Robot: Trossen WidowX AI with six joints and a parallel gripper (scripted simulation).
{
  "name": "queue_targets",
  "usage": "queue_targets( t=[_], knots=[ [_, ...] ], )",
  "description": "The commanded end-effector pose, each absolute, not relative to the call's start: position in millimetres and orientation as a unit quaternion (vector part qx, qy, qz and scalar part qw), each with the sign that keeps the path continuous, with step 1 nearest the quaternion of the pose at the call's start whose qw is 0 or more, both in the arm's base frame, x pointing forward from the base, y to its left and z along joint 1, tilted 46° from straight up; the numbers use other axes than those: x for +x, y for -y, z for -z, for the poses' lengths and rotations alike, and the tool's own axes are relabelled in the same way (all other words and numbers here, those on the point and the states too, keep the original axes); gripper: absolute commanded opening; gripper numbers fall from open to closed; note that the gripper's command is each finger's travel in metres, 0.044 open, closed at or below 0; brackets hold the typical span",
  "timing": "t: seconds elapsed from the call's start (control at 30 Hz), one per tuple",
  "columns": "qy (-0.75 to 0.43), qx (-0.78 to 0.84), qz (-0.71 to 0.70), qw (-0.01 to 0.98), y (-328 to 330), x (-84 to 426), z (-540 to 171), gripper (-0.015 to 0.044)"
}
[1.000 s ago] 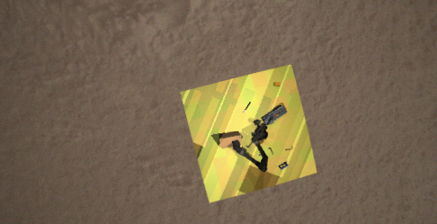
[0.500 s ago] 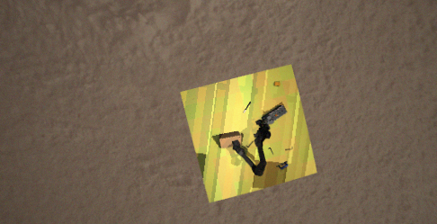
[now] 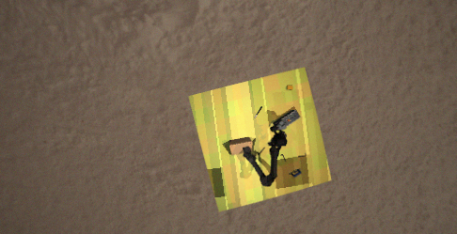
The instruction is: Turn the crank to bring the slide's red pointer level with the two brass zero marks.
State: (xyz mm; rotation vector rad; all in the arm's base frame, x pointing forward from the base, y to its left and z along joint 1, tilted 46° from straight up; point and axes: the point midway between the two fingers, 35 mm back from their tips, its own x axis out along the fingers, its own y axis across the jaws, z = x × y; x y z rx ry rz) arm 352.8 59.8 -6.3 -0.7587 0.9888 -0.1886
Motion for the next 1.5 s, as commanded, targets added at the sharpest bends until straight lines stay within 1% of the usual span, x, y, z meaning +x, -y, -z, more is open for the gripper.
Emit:
queue_targets(
  t=[0.0,0.63,0.73,0.97,1.47],
  knots=[
    [-0.461,-0.353,0.1,0.808,-61,372,7,0.044],
    [-0.451,-0.347,0.139,0.81,-55,470,32,0.044],
    [-0.451,-0.347,0.139,0.81,-51,470,37,0.044],
    [-0.451,-0.348,0.14,0.81,-11,460,78,0.044],
    [-0.451,-0.348,0.14,0.81,-10,459,79,0.044]
  ],
)
